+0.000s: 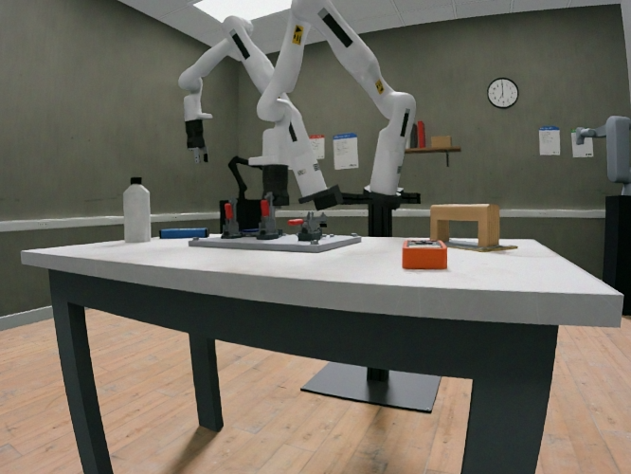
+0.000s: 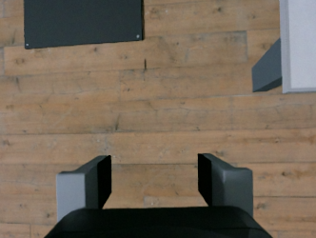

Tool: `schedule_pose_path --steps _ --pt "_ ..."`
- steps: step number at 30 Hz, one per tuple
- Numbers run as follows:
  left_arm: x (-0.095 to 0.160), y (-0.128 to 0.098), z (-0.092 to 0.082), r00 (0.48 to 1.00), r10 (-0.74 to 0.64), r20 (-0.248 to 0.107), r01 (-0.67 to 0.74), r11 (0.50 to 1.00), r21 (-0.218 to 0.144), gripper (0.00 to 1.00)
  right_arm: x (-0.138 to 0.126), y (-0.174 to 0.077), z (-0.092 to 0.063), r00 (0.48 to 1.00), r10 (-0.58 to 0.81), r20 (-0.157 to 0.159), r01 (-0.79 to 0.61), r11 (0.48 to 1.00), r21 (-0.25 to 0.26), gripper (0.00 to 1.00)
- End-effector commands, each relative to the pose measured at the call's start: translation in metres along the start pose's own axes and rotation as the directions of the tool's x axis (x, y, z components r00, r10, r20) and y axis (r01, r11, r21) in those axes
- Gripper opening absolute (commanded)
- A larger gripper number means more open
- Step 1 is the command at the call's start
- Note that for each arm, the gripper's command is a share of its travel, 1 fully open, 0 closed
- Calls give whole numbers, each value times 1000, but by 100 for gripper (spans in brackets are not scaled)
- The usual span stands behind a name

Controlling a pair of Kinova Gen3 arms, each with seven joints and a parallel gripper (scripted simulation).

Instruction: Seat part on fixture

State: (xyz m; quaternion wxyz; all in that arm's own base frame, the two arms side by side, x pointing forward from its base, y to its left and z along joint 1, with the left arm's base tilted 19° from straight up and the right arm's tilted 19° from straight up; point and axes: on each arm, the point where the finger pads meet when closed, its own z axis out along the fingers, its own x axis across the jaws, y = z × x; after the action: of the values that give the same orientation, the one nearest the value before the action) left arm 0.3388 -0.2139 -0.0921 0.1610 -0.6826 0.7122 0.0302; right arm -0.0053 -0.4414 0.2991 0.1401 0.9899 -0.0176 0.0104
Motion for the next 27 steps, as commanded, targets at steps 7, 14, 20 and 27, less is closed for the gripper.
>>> schedule_pose_path --steps 7,14,20,27 --pt "3 -3 1 1000 1 -7 -1 1000 5 0 0 0 -1 1000 0 0 0 1000 -2 100" --pt "3 -3 2 1000 1 -7 -1 1000 5 0 0 0 -1 1000 0 0 0 1000 -2 100" --pt "3 -3 3 1000 1 -7 -1 1000 5 0 0 0 -1 1000 0 0 0 1000 -2 100" --pt "3 -3 5 1000 1 -7 -1 1000 5 0 0 0 -1 1000 0 0 0 1000 -2 100"
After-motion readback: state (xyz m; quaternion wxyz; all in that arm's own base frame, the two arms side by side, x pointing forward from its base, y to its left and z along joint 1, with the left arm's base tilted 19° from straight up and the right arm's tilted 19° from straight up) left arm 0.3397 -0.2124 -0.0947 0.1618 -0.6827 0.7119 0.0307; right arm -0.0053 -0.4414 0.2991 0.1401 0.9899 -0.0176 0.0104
